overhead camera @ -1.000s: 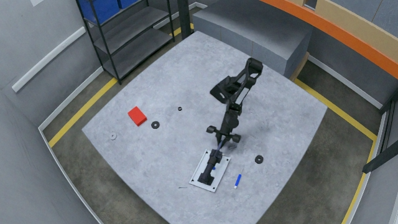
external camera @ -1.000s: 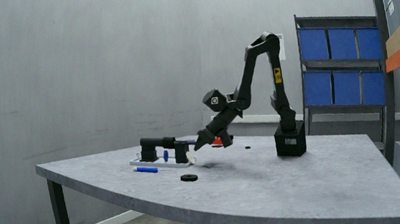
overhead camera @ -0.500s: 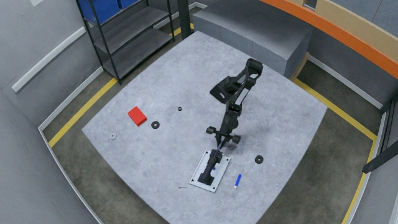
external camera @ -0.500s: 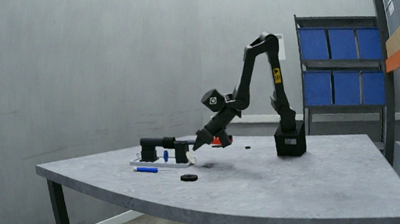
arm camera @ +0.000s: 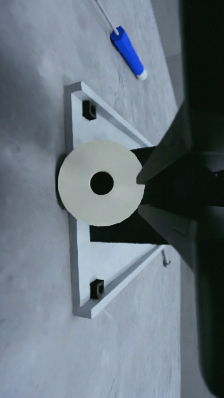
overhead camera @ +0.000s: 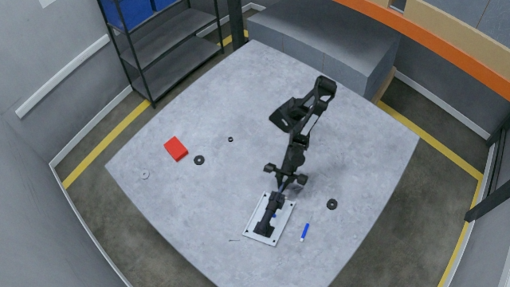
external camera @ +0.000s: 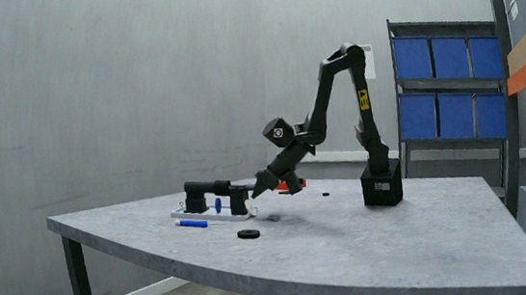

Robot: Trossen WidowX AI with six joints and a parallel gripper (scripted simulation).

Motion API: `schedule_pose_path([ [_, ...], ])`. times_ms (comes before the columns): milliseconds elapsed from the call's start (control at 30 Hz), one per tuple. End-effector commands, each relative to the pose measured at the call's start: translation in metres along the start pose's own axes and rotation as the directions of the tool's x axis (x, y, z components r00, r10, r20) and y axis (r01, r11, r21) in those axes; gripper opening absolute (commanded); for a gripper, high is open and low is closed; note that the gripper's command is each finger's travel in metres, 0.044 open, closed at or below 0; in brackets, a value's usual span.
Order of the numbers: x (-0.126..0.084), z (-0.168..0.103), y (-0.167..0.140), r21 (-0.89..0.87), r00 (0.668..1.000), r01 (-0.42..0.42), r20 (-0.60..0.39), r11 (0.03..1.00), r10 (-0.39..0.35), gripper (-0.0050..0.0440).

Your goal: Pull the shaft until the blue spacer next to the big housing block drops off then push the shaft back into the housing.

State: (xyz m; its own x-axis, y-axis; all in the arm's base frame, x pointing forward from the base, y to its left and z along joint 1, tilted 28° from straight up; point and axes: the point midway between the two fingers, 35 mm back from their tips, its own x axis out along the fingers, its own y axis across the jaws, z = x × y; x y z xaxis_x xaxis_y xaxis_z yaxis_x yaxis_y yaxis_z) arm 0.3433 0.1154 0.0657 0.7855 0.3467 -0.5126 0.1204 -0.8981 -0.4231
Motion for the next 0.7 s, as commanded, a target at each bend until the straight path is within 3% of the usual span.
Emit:
schedule_pose_path([
  [0,0.0008,-0.0164,-0.003,-0.001,0.999,0.007,-0.039,1.0,-0.008,-0.005],
  [667,0.0045,-0.0212,-0.0033,-0.001,0.999,0.008,-0.04,1.0,-0.008,-0.005],
])
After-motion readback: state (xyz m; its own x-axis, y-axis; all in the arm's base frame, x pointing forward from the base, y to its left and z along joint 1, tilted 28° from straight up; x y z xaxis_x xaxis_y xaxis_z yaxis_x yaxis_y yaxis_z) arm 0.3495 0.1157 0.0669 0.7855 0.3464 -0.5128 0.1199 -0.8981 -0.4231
